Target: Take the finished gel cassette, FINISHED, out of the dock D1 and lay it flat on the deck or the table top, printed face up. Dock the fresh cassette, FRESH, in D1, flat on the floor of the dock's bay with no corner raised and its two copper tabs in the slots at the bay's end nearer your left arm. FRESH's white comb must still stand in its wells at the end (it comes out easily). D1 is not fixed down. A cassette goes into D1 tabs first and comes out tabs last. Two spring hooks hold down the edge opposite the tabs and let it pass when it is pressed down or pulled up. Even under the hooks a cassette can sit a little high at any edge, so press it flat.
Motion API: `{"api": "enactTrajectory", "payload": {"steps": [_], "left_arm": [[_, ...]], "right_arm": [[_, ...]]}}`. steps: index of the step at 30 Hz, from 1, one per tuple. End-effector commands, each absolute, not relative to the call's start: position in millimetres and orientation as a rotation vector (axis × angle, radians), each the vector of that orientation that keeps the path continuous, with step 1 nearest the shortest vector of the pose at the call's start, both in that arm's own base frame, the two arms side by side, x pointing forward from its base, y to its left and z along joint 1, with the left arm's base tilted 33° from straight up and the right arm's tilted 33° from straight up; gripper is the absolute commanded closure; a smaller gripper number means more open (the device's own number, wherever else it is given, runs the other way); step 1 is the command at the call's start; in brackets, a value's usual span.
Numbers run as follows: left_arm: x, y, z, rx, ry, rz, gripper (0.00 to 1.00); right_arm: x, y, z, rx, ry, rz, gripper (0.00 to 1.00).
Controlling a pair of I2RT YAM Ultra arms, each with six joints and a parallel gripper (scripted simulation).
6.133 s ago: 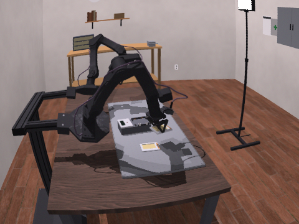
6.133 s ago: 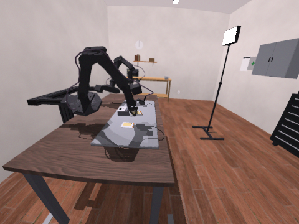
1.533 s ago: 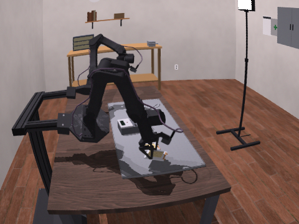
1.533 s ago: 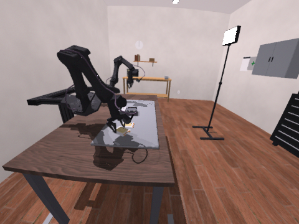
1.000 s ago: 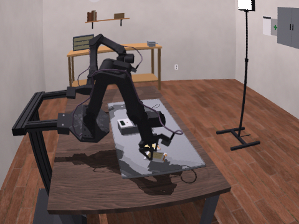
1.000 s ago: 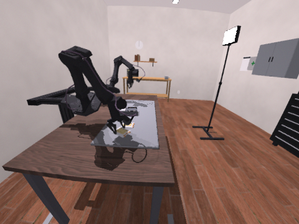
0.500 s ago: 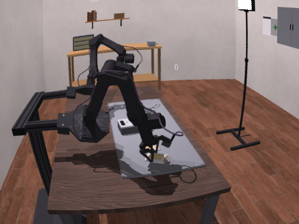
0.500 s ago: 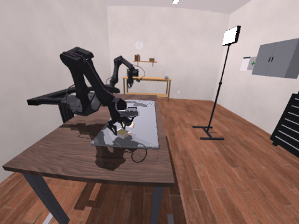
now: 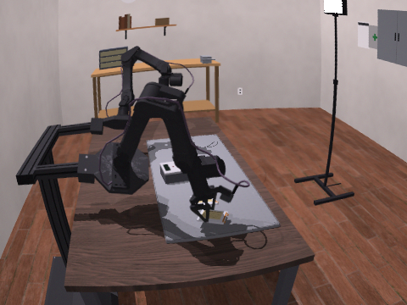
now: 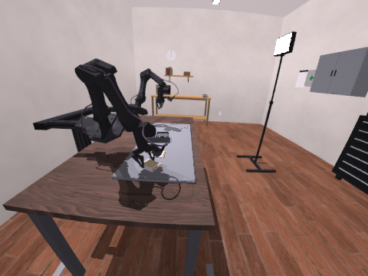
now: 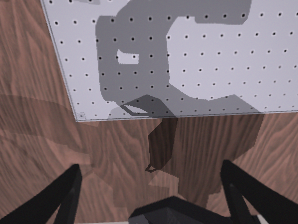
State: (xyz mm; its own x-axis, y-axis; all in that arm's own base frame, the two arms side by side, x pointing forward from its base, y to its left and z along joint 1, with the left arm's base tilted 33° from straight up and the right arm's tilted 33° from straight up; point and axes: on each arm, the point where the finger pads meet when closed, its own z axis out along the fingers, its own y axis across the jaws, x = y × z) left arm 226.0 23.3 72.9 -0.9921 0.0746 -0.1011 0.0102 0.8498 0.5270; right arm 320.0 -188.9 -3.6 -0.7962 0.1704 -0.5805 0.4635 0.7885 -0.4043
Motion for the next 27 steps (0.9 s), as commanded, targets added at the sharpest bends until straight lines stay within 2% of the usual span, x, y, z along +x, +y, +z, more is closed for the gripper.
{"api": "enactTrajectory", "payload": {"steps": [1, 27], "left_arm": [[230.8, 19.4, 82.1, 0.042, 2.887, 0.787, 0.00], [230.8, 19.4, 82.1, 0.042, 2.887, 0.787, 0.00]], "right_arm": [[330.9, -189.7, 0.4, 0.453, 2.417, -0.729, 1.00], [329.0, -192.4, -7.7, 0.453, 2.424, -0.729, 1.00]]}}
